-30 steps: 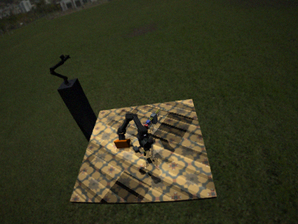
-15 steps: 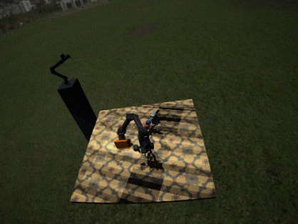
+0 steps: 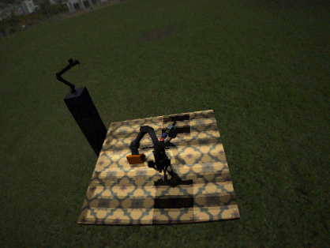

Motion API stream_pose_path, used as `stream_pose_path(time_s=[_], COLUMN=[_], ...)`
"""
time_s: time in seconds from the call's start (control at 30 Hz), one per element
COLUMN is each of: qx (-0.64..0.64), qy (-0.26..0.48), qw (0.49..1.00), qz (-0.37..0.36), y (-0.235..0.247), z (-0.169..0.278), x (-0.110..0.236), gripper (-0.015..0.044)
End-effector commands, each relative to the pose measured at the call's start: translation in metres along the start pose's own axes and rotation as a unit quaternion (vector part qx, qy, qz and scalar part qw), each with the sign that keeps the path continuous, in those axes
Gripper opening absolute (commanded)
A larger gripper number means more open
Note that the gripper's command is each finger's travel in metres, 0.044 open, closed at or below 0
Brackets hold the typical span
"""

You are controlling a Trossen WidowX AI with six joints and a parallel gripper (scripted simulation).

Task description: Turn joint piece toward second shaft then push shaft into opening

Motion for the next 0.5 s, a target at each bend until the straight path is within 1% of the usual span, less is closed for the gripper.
stream_pose_path(time_s=[0.0, 0.37, 0.47], qx=[-0.004, -0.004, -0.004], qy=[0.006, 0.006, 0.006], qw=[1.0, 1.0, 1.0], qz=[0.001, 0.001, 0.001], y=[-0.001, 0.0, 0.0], z=[0.001, 0.002, 0.002], x=[-0.01, -0.025, -0.025], gripper=[0.044, 0.044, 0.0361])
Point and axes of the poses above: the point midway between the two fingers, 35 mm back from their tips, its own x axis back along the fingers, its own y axis across the jaws, z = x × y, the point moved 5 cm from there along x, back along the fingers, and after that the axes turned 5 degrees about x, right-handed, at the moved point
